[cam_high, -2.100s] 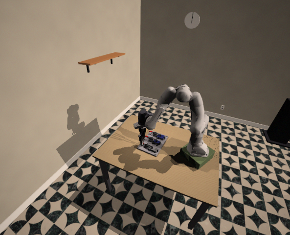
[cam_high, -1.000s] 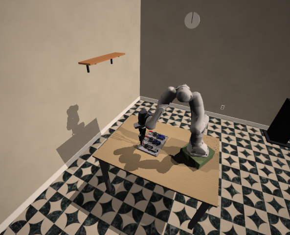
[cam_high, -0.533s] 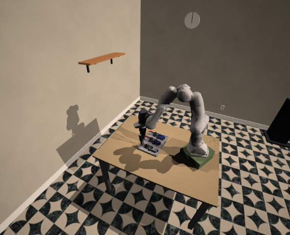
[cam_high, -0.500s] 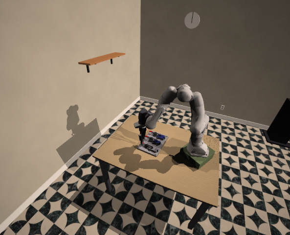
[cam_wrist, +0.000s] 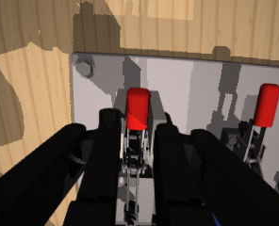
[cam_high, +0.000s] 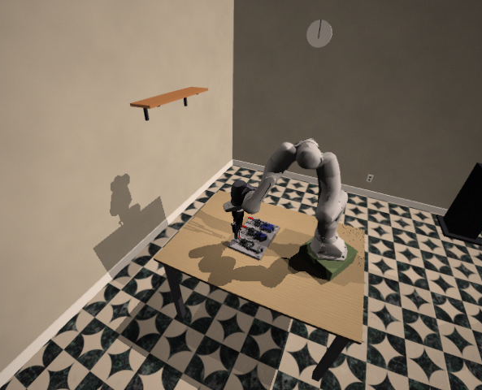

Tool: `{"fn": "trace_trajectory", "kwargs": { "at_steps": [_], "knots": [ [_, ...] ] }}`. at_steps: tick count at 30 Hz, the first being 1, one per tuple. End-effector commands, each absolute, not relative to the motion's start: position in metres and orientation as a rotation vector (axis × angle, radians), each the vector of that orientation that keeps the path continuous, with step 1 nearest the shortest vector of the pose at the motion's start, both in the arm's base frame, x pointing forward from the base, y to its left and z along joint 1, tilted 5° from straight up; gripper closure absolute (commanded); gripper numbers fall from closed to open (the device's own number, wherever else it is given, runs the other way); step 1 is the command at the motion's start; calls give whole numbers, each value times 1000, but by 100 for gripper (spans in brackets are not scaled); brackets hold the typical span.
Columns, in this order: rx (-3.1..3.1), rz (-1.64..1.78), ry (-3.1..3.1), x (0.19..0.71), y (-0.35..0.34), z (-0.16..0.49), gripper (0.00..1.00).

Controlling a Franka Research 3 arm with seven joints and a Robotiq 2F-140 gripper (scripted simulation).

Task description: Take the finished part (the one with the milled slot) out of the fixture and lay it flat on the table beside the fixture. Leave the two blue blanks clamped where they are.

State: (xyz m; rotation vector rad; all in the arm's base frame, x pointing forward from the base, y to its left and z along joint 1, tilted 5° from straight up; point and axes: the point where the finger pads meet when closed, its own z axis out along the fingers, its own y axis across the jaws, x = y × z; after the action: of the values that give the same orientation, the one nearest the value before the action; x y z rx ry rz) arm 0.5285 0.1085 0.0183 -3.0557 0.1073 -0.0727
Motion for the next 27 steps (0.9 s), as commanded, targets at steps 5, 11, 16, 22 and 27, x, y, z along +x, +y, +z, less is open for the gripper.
{"fn": "trace_trajectory", "kwargs": {
  "at_steps": [5, 11, 16, 22, 27],
  "knots": [
    [-3057, -68, 102, 523, 108, 24, 100],
    [-3057, -68, 102, 519, 108, 28, 100],
    [-3057, -68, 102, 516, 108, 29, 100],
    [-3057, -68, 102, 511, 109, 31, 100],
    [-3057, -68, 102, 507, 109, 33, 100]
  ]
}}
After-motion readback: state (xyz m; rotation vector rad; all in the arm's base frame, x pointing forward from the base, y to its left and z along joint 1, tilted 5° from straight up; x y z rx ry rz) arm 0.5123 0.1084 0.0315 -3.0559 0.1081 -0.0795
